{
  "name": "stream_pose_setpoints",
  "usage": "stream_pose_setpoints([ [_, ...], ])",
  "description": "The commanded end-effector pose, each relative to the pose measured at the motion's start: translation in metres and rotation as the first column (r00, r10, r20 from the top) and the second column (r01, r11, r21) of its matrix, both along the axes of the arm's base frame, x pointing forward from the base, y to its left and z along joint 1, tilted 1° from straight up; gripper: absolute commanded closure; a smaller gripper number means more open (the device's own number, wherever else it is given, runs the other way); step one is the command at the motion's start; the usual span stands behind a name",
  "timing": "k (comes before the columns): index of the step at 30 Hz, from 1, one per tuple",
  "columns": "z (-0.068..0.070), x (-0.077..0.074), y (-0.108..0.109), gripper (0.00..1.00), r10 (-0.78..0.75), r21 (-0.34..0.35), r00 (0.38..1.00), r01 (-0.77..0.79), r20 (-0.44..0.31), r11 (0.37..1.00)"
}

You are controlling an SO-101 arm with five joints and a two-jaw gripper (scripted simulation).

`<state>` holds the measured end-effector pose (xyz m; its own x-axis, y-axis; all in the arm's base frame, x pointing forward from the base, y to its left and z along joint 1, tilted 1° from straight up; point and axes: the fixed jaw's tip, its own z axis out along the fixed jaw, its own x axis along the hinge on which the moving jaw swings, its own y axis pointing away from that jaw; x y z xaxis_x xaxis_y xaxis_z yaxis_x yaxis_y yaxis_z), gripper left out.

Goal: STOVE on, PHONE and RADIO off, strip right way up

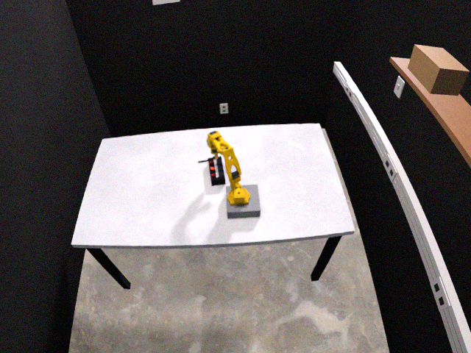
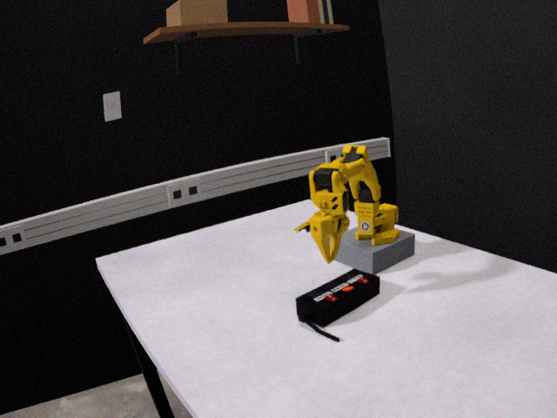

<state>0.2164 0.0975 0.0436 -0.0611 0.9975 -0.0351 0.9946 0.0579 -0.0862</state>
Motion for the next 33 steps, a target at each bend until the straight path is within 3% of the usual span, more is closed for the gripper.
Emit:
stream_pose_setpoints([
  [1,-0.0023,-0.0019,0.0018,1.00,0.017,-0.005,1.000,-0.017,-0.015,1.000],
  [33,-0.0030,-0.0017,0.0054,1.00,0.030,-0.003,0.999,-0.030,-0.011,1.000],
])
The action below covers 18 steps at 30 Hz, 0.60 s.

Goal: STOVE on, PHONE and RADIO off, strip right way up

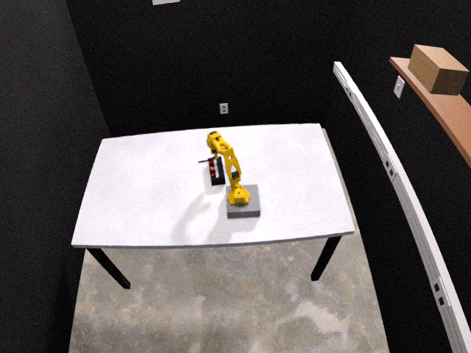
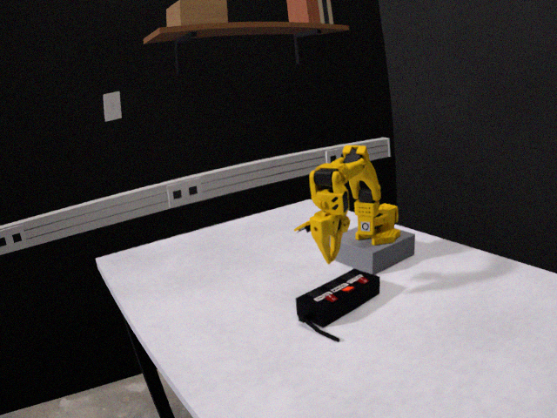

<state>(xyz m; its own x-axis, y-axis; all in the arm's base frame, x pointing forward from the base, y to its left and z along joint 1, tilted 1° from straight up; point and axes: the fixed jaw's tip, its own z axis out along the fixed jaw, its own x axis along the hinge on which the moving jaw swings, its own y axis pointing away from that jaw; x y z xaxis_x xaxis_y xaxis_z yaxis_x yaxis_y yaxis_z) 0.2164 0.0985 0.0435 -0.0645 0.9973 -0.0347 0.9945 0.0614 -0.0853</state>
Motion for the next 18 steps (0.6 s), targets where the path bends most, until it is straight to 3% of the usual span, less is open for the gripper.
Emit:
stream_pose_setpoints([
  [1,-0.003,-0.002,0.007,1.00,0.035,-0.003,0.999,-0.035,-0.010,0.999],
  [10,-0.013,-0.006,0.053,1.00,0.202,0.016,0.979,-0.202,0.031,0.979],
  [12,-0.013,-0.006,0.053,1.00,0.202,0.016,0.979,-0.202,0.031,0.979],
  [18,-0.022,-0.018,0.088,1.00,0.324,0.031,0.944,-0.326,0.062,0.945],
])
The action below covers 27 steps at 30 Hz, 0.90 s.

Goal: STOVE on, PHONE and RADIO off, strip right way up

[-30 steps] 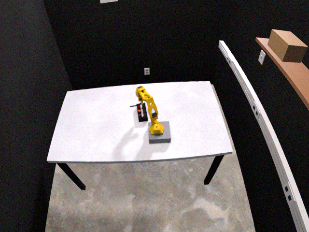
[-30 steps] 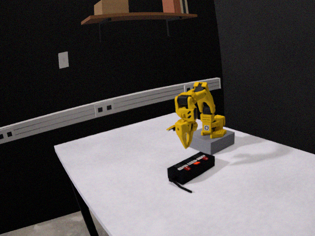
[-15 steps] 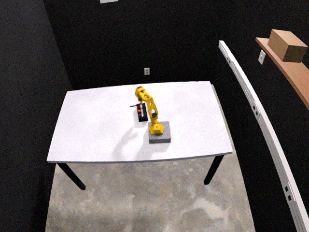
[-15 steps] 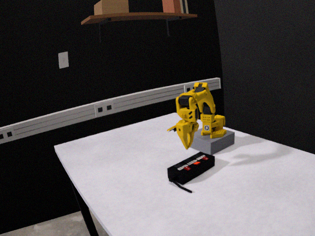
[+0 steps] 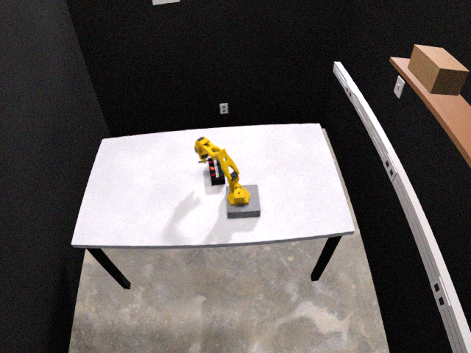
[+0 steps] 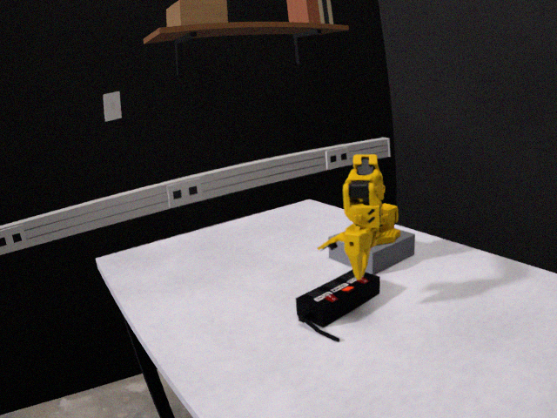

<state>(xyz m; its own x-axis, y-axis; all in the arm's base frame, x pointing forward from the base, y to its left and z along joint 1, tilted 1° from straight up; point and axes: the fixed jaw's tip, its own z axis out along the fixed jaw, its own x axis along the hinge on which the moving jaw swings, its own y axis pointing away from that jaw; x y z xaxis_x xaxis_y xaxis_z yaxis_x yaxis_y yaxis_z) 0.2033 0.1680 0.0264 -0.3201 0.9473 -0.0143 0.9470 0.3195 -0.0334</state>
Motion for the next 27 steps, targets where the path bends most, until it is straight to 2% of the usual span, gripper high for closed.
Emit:
stream_pose_setpoints([
  [1,-0.006,-0.006,0.022,1.00,0.084,0.012,0.996,-0.084,0.013,0.996],
  [7,-0.009,-0.012,0.034,1.00,0.129,0.020,0.991,-0.130,0.022,0.991],
  [27,-0.009,-0.013,0.034,1.00,0.130,0.020,0.991,-0.131,0.022,0.991],
])
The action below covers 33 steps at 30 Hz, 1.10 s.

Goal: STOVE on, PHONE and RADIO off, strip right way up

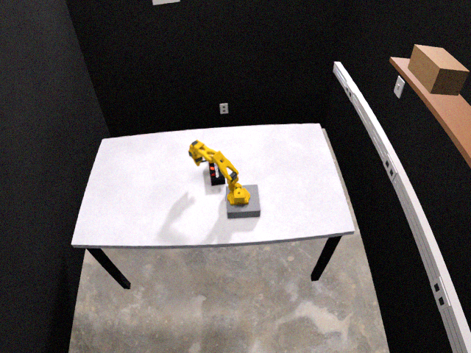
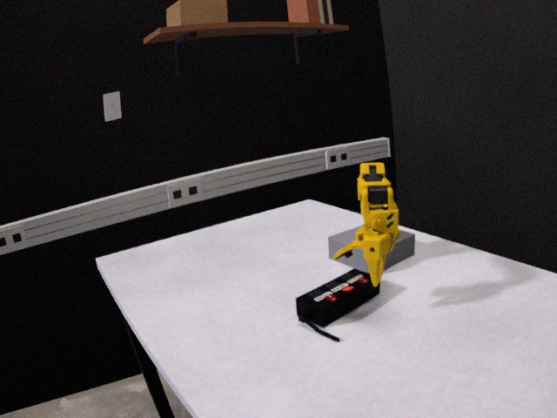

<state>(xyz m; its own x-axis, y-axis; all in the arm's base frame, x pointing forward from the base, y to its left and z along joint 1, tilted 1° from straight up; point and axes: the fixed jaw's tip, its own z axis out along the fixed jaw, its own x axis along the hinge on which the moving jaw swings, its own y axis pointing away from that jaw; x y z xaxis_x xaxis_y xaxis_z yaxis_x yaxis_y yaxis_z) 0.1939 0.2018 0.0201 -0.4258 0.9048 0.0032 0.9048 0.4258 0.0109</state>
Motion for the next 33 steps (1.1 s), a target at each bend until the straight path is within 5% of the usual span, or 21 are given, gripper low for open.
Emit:
stream_pose_setpoints([
  [1,-0.0032,-0.0032,0.0007,1.00,0.016,-0.012,1.000,-0.017,-0.013,1.000],
  [33,-0.0099,-0.0069,0.0007,1.00,0.027,-0.015,1.000,-0.027,-0.016,1.000],
])
